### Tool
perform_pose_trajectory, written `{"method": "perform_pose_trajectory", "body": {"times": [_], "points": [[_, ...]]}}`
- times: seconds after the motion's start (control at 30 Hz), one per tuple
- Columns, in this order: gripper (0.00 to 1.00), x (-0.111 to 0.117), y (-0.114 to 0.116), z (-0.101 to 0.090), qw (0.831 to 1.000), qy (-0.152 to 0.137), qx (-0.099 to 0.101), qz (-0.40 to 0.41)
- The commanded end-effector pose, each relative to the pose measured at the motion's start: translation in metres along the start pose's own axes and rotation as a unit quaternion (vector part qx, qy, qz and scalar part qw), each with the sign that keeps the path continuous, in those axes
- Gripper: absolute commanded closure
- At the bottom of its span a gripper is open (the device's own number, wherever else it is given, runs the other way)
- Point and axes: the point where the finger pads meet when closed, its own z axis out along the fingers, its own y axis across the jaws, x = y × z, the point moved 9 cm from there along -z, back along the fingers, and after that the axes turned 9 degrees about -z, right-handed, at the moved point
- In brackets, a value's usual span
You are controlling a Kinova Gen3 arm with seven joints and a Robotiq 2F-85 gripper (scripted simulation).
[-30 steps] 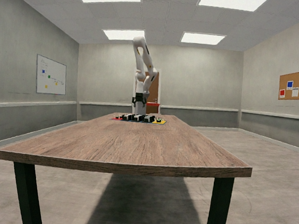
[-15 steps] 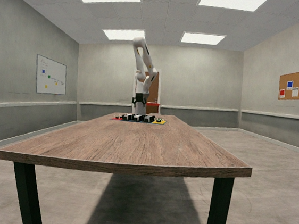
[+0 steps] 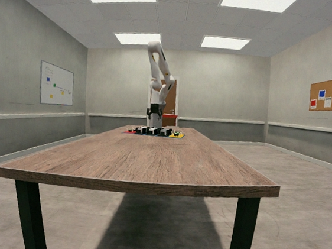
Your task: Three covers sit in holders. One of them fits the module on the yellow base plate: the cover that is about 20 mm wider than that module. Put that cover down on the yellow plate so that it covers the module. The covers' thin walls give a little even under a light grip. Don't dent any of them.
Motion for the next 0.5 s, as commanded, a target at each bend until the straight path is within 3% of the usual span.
{"method": "perform_pose_trajectory", "body": {"times": [0.0,0.33,0.47], "points": [[0.00,0.000,0.000,0.000,1.000,0.000,0.000,0.000],[0.00,0.009,-0.059,0.002,1.000,0.000,0.000,0.000],[0.00,0.009,-0.059,0.002,1.000,0.000,0.000,0.000]]}}
